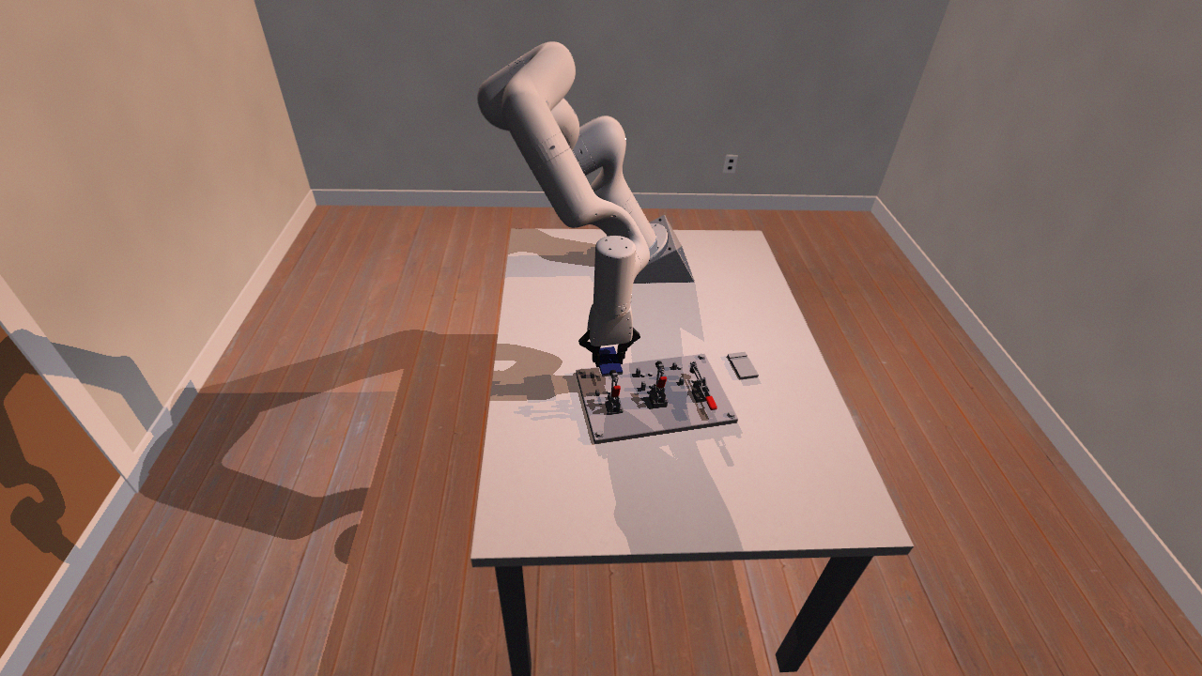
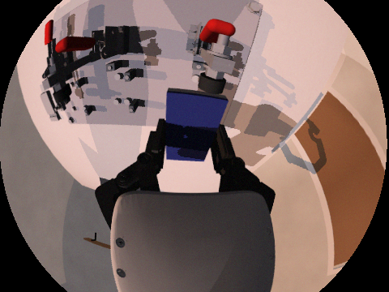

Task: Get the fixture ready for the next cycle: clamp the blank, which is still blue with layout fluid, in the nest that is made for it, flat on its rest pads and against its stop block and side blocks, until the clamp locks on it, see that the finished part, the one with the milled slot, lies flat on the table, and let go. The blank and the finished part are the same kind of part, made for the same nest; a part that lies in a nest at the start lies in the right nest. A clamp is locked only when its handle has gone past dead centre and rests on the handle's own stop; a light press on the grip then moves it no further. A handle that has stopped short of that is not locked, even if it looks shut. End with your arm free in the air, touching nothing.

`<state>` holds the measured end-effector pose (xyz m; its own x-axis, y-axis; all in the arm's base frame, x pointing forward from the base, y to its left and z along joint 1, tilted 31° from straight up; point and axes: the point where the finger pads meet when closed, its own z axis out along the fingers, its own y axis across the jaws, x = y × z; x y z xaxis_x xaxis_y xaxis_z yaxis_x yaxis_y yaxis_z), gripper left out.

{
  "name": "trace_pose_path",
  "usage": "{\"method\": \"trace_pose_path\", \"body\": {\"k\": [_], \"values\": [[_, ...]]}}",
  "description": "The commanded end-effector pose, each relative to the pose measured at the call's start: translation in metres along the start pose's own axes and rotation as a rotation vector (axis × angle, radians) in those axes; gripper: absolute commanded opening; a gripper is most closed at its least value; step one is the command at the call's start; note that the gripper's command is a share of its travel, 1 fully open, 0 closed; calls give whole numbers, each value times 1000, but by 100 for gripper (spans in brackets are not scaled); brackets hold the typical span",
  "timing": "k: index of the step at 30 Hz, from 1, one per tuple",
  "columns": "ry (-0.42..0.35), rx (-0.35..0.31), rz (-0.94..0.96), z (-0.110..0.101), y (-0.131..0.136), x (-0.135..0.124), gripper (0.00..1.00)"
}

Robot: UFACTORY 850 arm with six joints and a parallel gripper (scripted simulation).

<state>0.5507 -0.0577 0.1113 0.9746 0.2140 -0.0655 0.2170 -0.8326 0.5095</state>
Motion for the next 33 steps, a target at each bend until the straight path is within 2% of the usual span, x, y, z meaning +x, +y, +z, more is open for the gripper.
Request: {"method": "trace_pose_path", "body": {"k": [1, 24, 33], "values": [[2, 0, 1, -1, 0, 1, 0], [2, 0, 1, 4, 0, 1, 0], [2, 0, 1, 21, 0, 2, 0]]}}
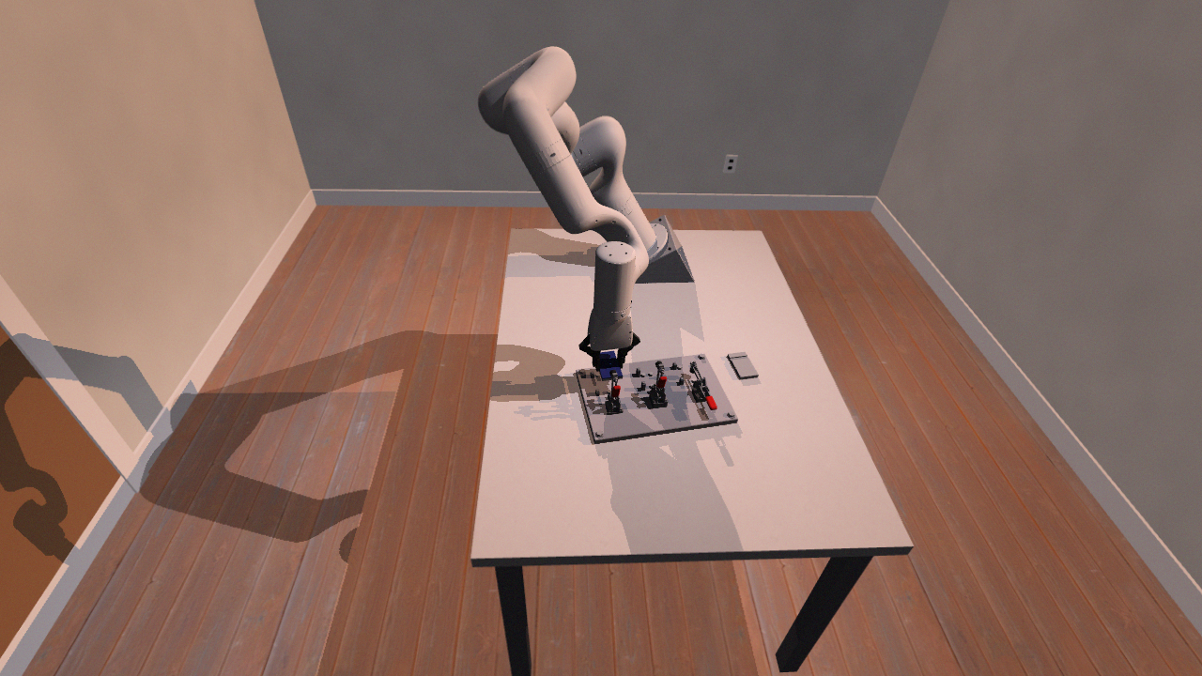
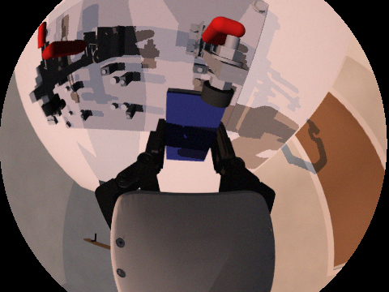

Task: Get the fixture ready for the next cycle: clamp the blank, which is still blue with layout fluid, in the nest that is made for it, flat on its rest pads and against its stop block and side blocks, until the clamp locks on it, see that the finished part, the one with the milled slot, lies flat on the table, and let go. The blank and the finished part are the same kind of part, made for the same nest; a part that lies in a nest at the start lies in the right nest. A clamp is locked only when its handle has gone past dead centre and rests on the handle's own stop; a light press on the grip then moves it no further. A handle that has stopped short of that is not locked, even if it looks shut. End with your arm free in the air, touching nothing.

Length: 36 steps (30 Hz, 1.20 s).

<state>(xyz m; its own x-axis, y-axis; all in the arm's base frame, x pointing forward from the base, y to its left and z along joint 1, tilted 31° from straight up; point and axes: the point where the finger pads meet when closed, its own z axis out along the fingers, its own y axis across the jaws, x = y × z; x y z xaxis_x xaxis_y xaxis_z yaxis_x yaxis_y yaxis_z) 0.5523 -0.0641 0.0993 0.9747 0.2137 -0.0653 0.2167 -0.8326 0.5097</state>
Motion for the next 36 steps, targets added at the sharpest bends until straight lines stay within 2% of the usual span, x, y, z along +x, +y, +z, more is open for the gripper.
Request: {"method": "trace_pose_path", "body": {"k": [1, 6, 36], "values": [[2, 0, 0, 9, 0, 2, 0], [2, 0, 0, 15, 0, 2, 0], [2, 0, 0, 17, 0, 2, 0]]}}
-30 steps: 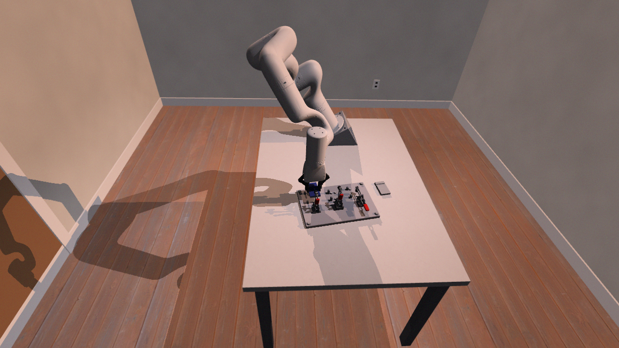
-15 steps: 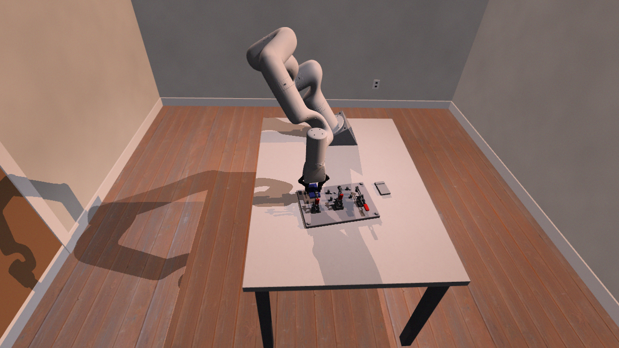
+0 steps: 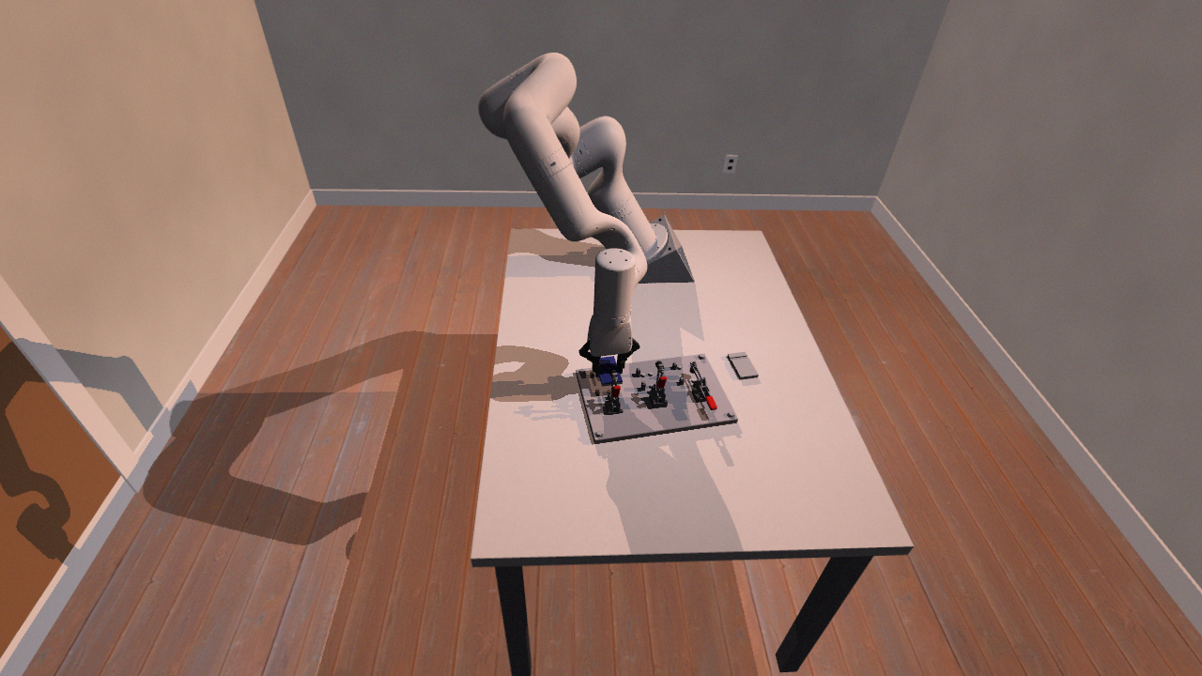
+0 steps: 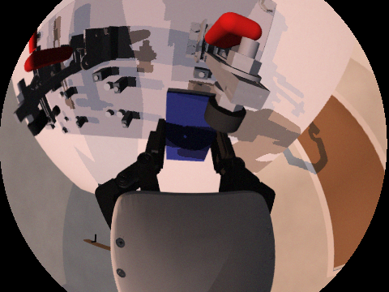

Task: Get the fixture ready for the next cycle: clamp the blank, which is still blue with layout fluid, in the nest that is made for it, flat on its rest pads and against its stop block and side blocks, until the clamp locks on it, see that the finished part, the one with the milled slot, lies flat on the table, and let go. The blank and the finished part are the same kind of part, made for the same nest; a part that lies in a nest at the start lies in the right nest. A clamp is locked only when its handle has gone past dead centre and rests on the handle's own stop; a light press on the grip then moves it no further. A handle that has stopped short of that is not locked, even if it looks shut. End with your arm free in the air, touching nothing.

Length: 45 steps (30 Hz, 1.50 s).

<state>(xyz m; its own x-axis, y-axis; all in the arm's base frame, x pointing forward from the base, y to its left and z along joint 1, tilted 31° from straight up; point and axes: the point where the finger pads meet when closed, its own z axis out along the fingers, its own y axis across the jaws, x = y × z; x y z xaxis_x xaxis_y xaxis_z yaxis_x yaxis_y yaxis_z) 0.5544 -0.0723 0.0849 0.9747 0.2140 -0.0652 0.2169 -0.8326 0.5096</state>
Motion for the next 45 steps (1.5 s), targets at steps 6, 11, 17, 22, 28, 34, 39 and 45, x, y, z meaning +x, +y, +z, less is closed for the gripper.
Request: {"method": "trace_pose_path", "body": {"k": [6, 11, 17, 22, 28, 34, 39, 45], "values": [[2, 0, 0, 3, 0, 1, 0], [2, 0, 0, 9, 0, 1, 0], [2, 0, 0, 16, 0, 1, 0], [2, 0, 0, 20, 0, 1, 0], [2, 0, 0, 22, 0, 1, 0], [2, 0, 0, 23, 0, 1, 0], [2, 0, 0, 23, 0, 1, 0], [2, 0, 0, 23, 0, 1, 0]]}}
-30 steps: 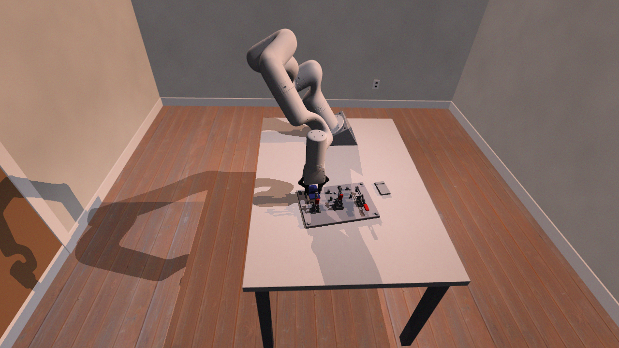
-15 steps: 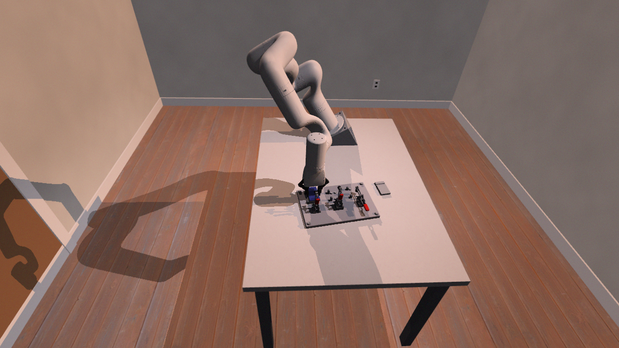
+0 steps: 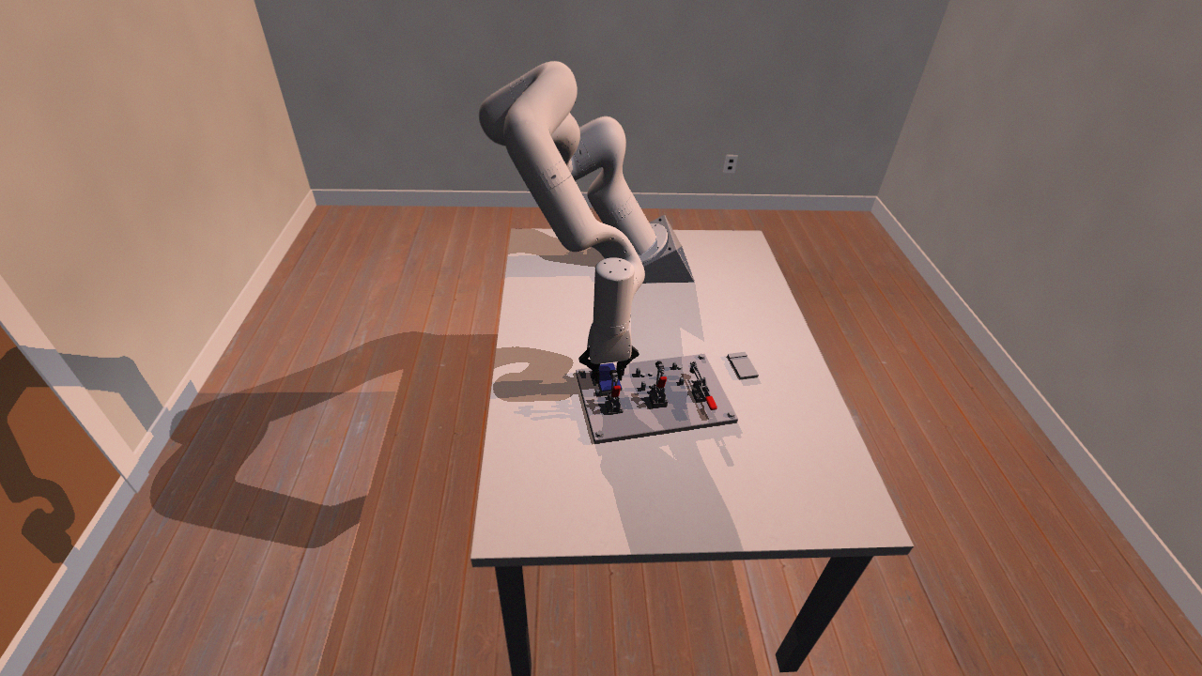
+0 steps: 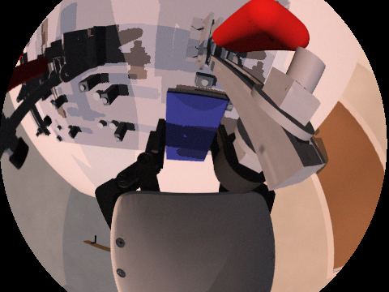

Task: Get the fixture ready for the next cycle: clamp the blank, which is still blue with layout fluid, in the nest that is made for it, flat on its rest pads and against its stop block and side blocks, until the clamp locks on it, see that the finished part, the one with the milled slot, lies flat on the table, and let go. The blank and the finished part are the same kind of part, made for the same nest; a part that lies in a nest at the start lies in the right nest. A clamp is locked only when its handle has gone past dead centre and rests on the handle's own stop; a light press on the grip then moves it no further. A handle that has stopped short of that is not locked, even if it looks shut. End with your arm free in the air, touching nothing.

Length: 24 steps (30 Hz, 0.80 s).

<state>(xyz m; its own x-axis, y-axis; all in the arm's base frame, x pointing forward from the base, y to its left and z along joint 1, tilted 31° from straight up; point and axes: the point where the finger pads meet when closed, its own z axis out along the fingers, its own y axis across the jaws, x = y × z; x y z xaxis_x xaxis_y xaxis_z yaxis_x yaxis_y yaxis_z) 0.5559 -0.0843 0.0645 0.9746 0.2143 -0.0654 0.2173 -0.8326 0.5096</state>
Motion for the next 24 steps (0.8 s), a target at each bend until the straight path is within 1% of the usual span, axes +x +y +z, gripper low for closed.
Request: {"method": "trace_pose_path", "body": {"k": [1, 10, 22, 23, 24], "values": [[2, 0, 1, 0, 1, 1, 0], [2, 0, 1, 4, 2, 2, 0], [2, 0, 1, 4, 2, 2, 0], [2, 0, 1, 4, 2, 2, 99], [2, 0, 1, 4, 2, 2, 99]]}}
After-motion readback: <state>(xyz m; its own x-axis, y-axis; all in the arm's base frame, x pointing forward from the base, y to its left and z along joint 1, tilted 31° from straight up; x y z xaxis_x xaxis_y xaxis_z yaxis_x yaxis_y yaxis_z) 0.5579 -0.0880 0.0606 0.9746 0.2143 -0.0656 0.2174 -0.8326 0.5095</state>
